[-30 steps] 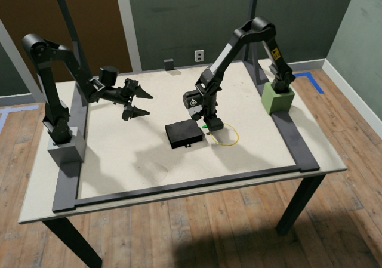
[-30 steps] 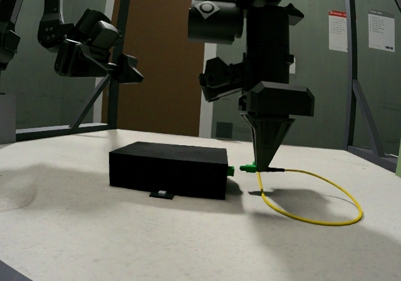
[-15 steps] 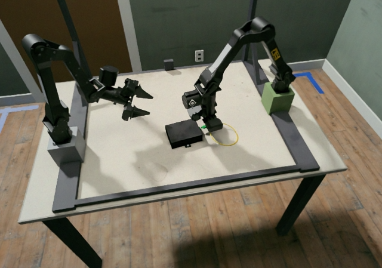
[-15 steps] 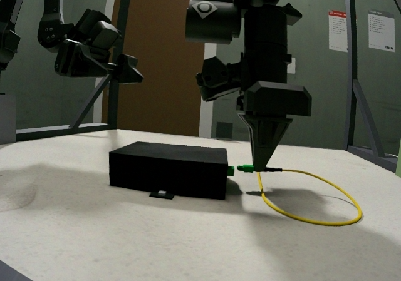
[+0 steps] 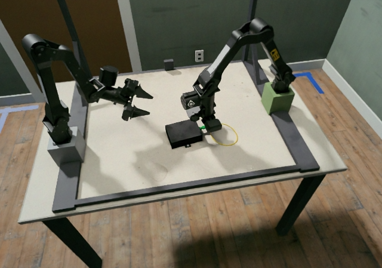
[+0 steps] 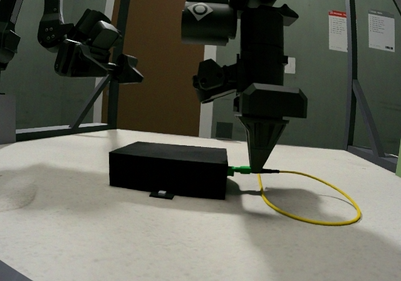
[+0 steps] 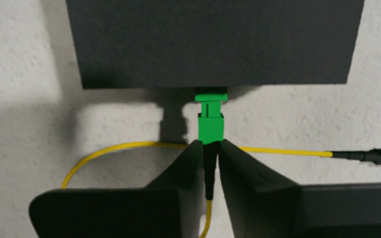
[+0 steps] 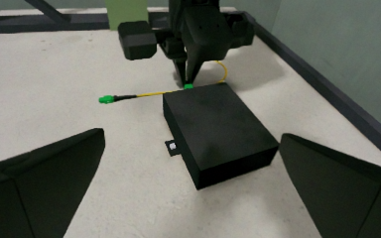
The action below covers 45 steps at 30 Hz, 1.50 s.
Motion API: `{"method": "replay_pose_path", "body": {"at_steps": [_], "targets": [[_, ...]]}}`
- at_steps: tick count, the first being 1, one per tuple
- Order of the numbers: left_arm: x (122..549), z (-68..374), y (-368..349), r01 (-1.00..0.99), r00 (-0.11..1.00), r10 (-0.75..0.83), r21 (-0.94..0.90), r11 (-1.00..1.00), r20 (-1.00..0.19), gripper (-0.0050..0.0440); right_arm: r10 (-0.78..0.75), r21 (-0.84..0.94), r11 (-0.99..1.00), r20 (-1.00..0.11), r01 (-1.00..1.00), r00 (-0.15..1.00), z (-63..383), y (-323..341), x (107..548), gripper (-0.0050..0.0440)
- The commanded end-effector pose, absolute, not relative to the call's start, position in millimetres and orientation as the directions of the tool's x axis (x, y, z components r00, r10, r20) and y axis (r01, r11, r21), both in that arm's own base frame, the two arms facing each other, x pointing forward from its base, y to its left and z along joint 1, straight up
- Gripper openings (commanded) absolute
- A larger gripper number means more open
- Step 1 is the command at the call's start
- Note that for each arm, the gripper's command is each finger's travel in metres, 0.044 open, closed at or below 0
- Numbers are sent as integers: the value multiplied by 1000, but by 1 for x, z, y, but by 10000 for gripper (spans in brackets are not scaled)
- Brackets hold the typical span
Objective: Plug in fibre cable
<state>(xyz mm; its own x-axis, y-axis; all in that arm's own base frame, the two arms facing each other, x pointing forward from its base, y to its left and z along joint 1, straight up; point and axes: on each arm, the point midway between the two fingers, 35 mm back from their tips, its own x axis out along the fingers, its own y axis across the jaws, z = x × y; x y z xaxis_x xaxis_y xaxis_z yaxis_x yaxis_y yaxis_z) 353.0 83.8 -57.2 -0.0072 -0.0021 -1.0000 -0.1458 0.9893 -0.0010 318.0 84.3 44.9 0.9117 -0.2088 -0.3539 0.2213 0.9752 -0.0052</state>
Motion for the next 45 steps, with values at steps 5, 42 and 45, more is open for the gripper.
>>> {"method": "replay_pose_path", "body": {"at_steps": [5,42,45], "targets": [[367,-50,85,-144,22,4,1,990,-1000,-50,-204,15,975,-337,221,919,52,87,321,440],[383,-51,87,-139,23,10,7,990,-1000,-50,-204,15,975,-337,221,919,52,87,321,440],[384,-51,87,-141,19,10,7,990,-1000,-50,-204,15,975,-337,221,919,52,87,321,440]]}}
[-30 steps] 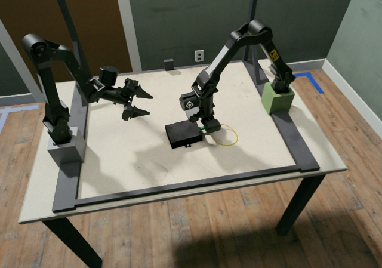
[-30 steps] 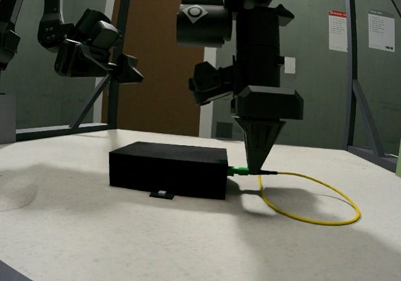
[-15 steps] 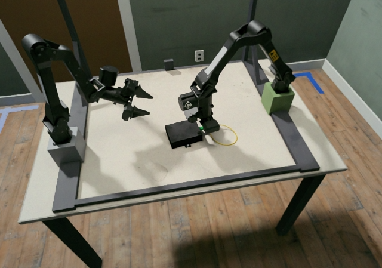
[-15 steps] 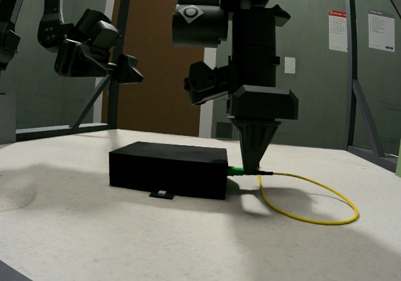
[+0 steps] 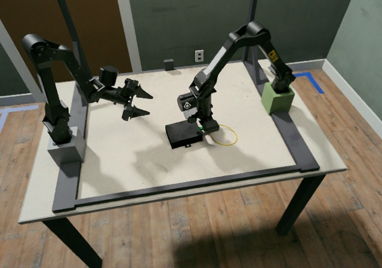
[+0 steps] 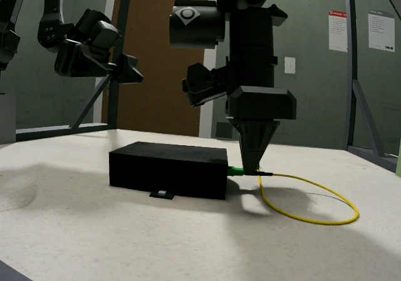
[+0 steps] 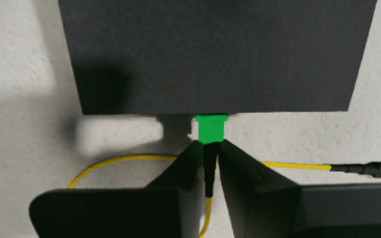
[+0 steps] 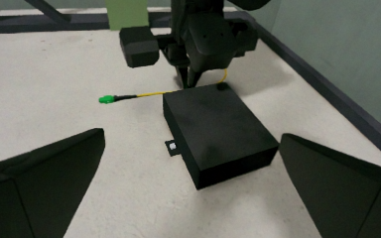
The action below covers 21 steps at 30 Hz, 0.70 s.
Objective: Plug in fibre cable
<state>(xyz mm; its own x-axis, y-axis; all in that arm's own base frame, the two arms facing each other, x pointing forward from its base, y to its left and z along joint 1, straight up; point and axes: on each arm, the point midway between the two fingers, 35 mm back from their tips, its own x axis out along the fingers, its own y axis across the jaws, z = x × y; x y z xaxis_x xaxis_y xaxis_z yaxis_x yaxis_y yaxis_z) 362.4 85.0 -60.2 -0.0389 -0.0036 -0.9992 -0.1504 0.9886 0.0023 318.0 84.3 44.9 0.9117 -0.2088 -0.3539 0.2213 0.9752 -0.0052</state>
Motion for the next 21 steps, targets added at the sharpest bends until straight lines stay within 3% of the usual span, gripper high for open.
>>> {"method": "replay_pose_path", "body": {"at_steps": [1,21], "targets": [[384,-51,87,-141,19,10,7,990,-1000,-50,-204,15,975,-337,221,919,52,87,321,440],[385,-51,87,-138,-38,2,7,990,-999,-50,-204,15,975,-337,221,919,52,87,321,440]]}}
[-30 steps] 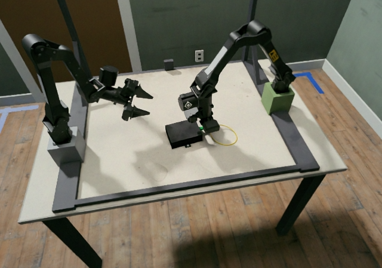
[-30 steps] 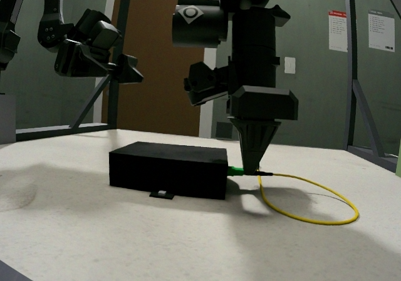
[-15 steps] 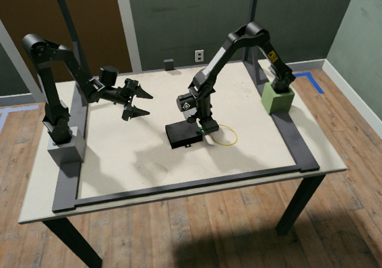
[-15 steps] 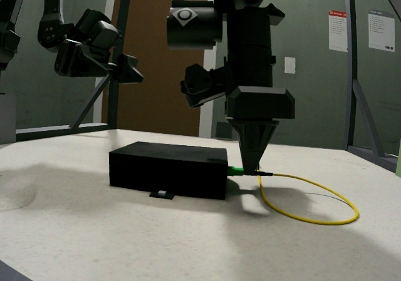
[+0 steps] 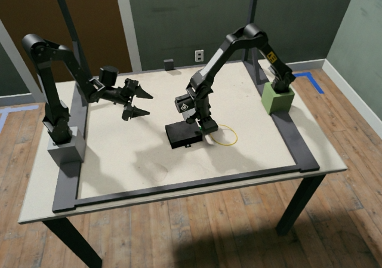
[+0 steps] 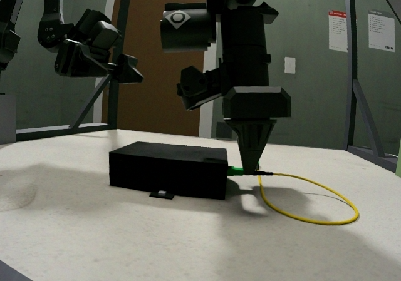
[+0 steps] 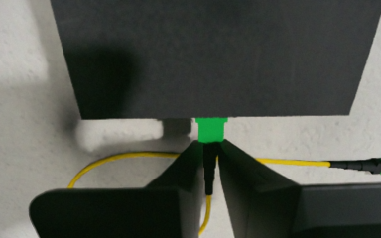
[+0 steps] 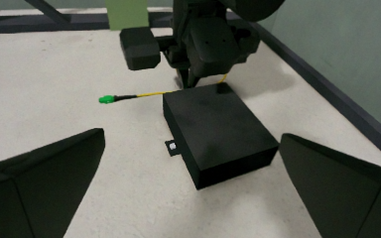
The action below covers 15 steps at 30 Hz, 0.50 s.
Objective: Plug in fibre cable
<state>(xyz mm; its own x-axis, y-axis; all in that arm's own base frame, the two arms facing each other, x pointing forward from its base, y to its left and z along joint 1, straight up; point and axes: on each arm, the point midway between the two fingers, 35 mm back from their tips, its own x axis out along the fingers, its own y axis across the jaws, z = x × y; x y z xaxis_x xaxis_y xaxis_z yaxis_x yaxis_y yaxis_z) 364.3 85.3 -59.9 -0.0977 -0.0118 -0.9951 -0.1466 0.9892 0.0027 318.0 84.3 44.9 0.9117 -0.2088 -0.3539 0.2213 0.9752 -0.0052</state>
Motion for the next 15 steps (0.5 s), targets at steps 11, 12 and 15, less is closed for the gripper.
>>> {"method": "replay_pose_path", "body": {"at_steps": [11,12,15], "targets": [[383,-45,87,-138,-23,5,8,990,-1000,120,-204,15,975,-337,221,919,52,87,321,440],[383,-45,87,-138,-23,5,8,990,-1000,126,-204,15,975,-337,221,919,52,87,321,440],[381,-43,87,-140,-20,6,8,990,-1000,126,-204,15,975,-337,221,919,52,87,321,440]]}}
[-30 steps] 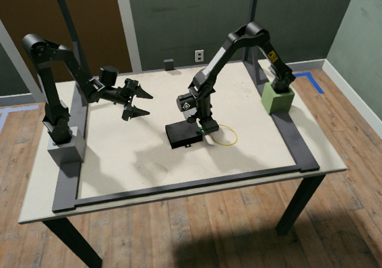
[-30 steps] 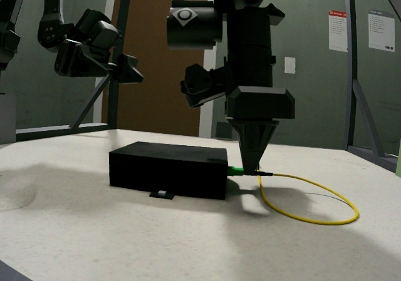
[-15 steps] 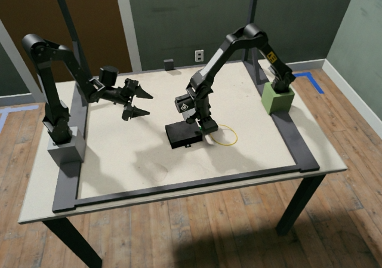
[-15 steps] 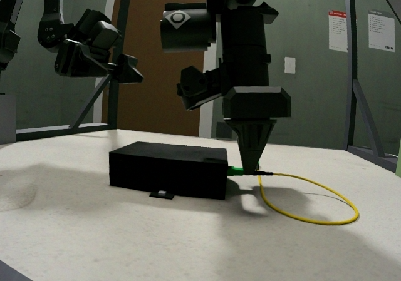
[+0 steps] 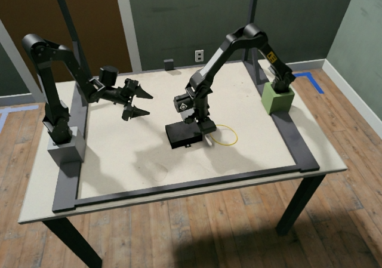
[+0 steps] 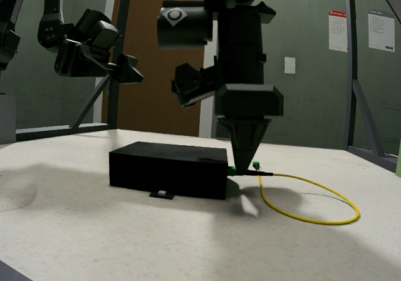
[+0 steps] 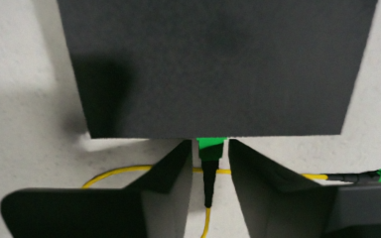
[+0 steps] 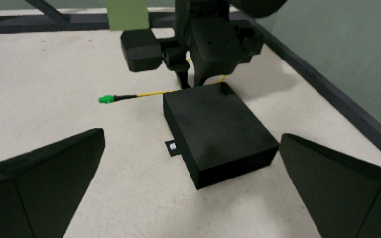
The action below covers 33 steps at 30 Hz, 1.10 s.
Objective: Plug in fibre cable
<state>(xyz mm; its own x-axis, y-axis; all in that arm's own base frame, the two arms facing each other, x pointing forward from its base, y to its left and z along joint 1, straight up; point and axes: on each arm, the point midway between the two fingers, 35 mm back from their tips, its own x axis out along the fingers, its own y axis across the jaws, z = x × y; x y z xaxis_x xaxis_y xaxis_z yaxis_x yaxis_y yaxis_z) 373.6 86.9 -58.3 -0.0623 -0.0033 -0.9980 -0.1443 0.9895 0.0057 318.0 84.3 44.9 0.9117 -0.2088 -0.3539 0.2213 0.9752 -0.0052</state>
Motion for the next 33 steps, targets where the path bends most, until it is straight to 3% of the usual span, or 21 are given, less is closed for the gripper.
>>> {"method": "replay_pose_path", "body": {"at_steps": [1,18,26,33], "targets": [[377,-44,87,-141,-27,4,8,990,-1000,126,-204,15,975,-337,221,919,52,87,321,440],[385,-13,89,-140,-6,8,9,990,-1000,136,-204,15,975,-337,221,919,52,87,321,440],[399,6,116,-145,209,32,2,989,-977,136,-204,15,975,-337,221,919,52,87,321,440],[386,-3,124,-162,273,34,-11,987,-961,136,-204,15,975,-337,221,919,52,87,321,440]]}}
